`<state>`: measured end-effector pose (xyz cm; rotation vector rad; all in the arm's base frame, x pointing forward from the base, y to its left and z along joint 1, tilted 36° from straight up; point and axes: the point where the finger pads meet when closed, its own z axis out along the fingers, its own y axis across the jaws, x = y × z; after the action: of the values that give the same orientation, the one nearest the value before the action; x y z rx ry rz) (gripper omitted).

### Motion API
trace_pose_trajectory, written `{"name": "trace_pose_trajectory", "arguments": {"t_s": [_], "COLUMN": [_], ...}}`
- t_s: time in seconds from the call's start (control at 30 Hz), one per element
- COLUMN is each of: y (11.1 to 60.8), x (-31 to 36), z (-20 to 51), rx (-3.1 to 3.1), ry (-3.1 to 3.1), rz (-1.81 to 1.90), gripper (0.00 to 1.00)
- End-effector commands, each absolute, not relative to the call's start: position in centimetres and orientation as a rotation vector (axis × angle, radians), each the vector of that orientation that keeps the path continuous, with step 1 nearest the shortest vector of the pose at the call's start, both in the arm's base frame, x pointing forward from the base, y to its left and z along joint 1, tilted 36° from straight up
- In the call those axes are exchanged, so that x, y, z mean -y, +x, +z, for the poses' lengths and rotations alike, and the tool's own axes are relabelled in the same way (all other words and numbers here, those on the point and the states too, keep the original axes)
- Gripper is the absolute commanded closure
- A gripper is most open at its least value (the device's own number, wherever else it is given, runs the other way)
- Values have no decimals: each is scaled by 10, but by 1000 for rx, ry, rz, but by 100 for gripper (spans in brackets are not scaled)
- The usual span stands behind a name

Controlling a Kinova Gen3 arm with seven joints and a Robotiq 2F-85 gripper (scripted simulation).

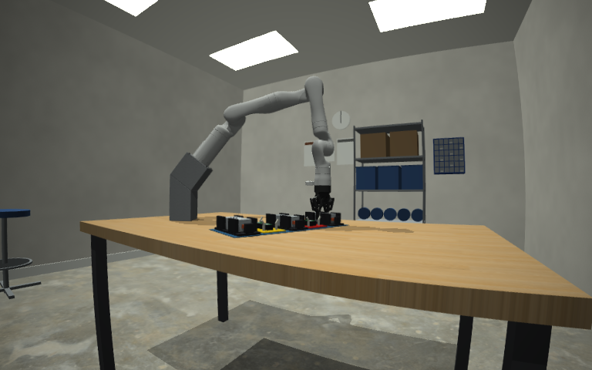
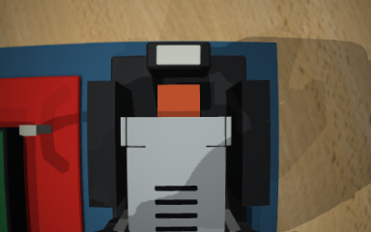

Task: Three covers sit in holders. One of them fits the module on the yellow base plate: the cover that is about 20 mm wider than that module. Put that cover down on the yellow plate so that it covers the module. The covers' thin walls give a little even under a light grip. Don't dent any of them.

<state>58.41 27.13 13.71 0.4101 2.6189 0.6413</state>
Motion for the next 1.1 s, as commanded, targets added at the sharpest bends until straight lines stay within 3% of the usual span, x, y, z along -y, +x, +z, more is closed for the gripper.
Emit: {"name": "trace_pose_trajectory", "arguments": {"t_s": [0.0,1.07], "y": [584,561], "x": [-271,-253], "z": [138,177], "rx": [-2617,-2620], "ry": [410,403], "rz": [642,641], "gripper": [100,100]}}
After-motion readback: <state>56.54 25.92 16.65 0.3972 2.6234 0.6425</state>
